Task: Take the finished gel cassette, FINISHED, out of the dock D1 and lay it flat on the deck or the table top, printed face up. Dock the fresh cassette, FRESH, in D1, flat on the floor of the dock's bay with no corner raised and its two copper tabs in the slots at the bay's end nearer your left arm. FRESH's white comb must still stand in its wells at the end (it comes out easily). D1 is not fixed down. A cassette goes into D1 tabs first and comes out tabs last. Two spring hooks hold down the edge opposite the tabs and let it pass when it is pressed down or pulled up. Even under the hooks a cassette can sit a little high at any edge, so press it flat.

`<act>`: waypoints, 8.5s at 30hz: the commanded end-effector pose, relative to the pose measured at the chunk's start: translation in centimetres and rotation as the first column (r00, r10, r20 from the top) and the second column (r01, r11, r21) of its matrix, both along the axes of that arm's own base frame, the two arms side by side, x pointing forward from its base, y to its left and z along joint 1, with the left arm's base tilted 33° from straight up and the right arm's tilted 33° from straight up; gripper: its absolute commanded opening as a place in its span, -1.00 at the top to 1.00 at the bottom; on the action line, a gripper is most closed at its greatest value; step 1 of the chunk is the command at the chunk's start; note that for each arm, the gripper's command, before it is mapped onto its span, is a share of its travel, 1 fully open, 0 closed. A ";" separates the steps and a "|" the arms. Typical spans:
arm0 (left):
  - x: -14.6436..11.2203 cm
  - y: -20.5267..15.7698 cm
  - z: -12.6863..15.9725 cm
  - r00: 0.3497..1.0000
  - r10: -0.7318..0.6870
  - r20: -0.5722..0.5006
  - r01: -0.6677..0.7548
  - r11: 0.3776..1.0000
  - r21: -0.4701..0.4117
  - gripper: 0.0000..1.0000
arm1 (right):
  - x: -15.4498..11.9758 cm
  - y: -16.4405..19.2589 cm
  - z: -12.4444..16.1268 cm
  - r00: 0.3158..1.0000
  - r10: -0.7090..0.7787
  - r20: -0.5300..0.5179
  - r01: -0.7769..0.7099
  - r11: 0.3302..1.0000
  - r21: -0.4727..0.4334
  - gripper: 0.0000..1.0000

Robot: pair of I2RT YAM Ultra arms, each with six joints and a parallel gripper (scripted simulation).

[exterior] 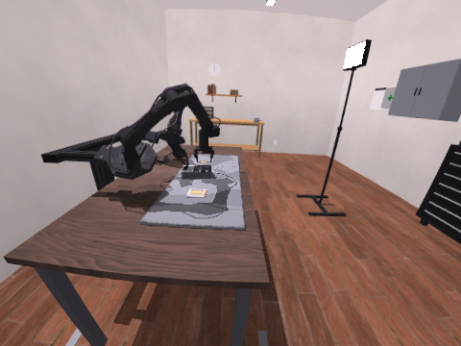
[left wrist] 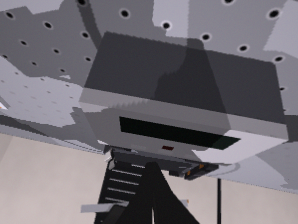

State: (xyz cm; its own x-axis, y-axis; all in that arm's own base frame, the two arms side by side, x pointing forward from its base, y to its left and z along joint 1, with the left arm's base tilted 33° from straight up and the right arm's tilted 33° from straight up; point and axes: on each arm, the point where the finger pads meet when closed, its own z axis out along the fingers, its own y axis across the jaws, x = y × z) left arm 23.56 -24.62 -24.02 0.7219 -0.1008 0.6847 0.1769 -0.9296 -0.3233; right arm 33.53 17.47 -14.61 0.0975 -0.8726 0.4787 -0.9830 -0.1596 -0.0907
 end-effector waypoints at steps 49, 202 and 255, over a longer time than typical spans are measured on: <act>-2.9 -1.1 3.0 1.000 -0.002 0.000 0.002 1.000 0.016 1.00 | 0.0 0.6 0.1 1.000 0.017 0.008 -0.017 1.000 0.011 1.00; -3.2 7.7 19.7 0.531 0.829 0.174 -0.623 0.521 -0.583 1.00 | 0.0 0.6 0.1 1.000 0.017 0.008 -0.017 1.000 0.011 1.00; -0.5 26.6 32.2 -0.558 0.681 -0.474 -0.004 -0.574 -0.819 1.00 | 0.0 0.6 0.1 1.000 0.017 0.008 -0.017 1.000 0.011 1.00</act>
State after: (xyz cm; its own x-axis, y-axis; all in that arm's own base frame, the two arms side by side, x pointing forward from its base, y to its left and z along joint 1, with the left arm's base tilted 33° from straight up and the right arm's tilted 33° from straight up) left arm 23.31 1.98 7.65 -0.9551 0.2962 0.0076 0.2381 0.7520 0.6147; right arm 33.09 17.09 -15.96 0.1015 -0.8692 0.4840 -0.9838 -0.1599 -0.0807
